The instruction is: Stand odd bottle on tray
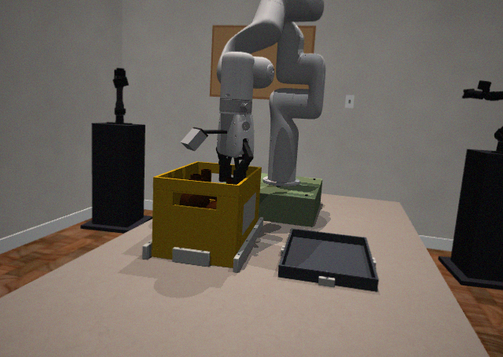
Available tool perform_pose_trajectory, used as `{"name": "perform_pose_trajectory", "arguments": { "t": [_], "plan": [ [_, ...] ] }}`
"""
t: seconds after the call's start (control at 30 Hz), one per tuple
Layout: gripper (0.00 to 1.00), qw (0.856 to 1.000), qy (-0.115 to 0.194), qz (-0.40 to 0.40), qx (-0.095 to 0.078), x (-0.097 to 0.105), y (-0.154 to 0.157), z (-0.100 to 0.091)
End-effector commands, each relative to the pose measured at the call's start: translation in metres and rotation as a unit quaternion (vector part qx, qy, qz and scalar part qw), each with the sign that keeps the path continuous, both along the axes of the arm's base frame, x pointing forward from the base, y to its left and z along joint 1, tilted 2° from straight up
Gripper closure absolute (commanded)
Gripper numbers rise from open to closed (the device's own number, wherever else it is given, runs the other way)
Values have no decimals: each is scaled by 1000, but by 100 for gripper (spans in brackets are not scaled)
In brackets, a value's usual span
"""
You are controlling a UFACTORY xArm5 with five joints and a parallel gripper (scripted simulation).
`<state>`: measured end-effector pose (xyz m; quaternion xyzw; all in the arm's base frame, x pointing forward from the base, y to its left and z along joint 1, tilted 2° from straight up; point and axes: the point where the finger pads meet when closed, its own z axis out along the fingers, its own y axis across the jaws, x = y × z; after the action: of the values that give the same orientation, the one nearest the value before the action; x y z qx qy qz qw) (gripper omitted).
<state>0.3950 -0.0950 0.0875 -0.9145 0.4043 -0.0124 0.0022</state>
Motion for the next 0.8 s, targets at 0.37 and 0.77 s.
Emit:
{"name": "perform_pose_trajectory", "arguments": {
  "t": [0.37, 0.77],
  "plan": [
    [35, 1000, -2, 0, 0, 1, 0, -5],
    [35, 1000, -2, 0, 0, 1, 0, -6]
  ]
}}
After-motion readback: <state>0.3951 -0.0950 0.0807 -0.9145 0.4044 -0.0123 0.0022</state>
